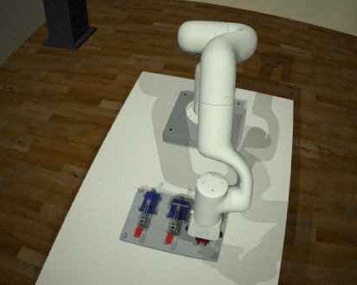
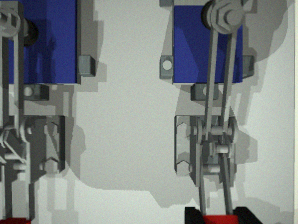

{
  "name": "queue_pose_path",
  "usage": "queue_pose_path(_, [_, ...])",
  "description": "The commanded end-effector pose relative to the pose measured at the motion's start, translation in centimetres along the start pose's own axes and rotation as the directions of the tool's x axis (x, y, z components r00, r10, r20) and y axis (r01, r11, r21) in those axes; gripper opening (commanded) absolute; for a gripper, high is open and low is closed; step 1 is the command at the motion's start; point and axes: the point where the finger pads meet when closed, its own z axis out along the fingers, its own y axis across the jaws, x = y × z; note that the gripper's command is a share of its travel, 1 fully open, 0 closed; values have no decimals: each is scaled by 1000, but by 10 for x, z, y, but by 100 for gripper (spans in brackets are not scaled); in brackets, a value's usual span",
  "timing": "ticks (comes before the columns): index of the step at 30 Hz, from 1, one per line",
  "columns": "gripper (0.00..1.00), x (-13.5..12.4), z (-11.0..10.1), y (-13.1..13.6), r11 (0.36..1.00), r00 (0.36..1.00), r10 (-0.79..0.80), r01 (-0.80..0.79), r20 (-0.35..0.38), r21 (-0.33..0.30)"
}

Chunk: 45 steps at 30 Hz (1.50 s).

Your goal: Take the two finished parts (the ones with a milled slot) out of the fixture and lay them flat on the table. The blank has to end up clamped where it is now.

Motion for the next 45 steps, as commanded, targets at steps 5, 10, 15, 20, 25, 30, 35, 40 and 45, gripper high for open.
queue_pose_path(5, [0, 5, -5, 0, 1000, 1000, 0, 0, 1, 0])
queue_pose_path(10, [0, 8, -8, 0, 1000, 1000, 0, 0, 1, 0])
queue_pose_path(15, [0, 11, -9, 0, 1000, 1000, 0, 0, 1, 0])
queue_pose_path(20, [0, 14, -10, 0, 1000, 1000, 0, 0, 1, 0])
queue_pose_path(25, [0, 18, -12, 0, 1000, 1000, 0, 0, 1, 0])
queue_pose_path(30, [0, 20, -12, 0, 1000, 1000, 0, 0, 1, 0])
queue_pose_path(35, [0, 23, -13, 0, 1000, 1000, 0, 0, 1, 0])
queue_pose_path(40, [0, 26, -13, 0, 1000, 1000, 0, 0, 1, 0])
queue_pose_path(45, [0, 29, -14, 0, 1000, 1000, 0, 0, 1, 0])
